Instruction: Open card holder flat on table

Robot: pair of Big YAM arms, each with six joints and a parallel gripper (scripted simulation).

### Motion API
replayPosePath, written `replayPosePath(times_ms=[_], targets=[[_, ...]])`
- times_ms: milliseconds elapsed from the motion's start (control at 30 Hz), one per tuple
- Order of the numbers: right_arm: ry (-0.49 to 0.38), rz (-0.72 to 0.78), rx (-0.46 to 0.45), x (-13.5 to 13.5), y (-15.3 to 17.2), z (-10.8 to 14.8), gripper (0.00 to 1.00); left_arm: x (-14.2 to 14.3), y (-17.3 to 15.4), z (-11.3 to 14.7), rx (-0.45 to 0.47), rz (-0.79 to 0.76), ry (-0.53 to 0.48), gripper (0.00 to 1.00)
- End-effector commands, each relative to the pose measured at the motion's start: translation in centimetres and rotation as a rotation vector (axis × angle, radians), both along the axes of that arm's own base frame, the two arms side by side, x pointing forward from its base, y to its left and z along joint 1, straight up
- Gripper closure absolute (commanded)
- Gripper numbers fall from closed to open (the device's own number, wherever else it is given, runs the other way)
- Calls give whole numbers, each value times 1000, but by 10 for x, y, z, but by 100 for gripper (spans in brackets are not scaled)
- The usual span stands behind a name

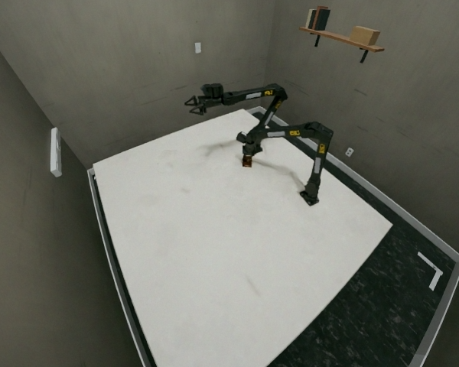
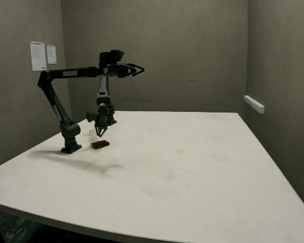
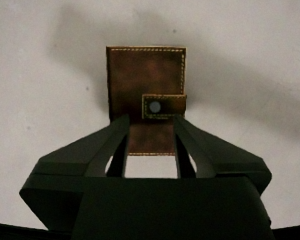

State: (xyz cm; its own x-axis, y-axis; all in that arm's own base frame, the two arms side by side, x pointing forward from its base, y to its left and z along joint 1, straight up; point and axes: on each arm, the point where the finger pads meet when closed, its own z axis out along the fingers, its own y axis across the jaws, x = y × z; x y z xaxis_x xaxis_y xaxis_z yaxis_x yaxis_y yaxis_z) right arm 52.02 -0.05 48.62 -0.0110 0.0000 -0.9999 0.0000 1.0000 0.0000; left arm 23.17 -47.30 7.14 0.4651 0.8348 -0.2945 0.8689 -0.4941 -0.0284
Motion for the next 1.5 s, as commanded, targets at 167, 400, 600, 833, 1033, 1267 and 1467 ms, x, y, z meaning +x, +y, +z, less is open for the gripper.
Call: replayPosePath(times_ms=[167,400,600,833,1033,1267,1467], targets=[[-47,0,0,-2,0,26,0,-6,-1,-9,20,3,18,66],[-47,0,0,-2,0,26,0,-9,-1,-19,13,-9,14,66],[-47,0,0,-2,0,26,0,-12,-4,-22,9,-22,12,66],[-47,0,0,-2,0,26,0,-12,-8,-23,4,-27,8,66],[-47,0,0,-2,0,26,0,-14,-4,-30,9,-30,11,66],[-47,0,0,-2,0,26,0,-12,-6,-32,3,-29,7,66],[-47,0,0,-2,0,26,0,-10,-7,-33,1,-25,6,66]])
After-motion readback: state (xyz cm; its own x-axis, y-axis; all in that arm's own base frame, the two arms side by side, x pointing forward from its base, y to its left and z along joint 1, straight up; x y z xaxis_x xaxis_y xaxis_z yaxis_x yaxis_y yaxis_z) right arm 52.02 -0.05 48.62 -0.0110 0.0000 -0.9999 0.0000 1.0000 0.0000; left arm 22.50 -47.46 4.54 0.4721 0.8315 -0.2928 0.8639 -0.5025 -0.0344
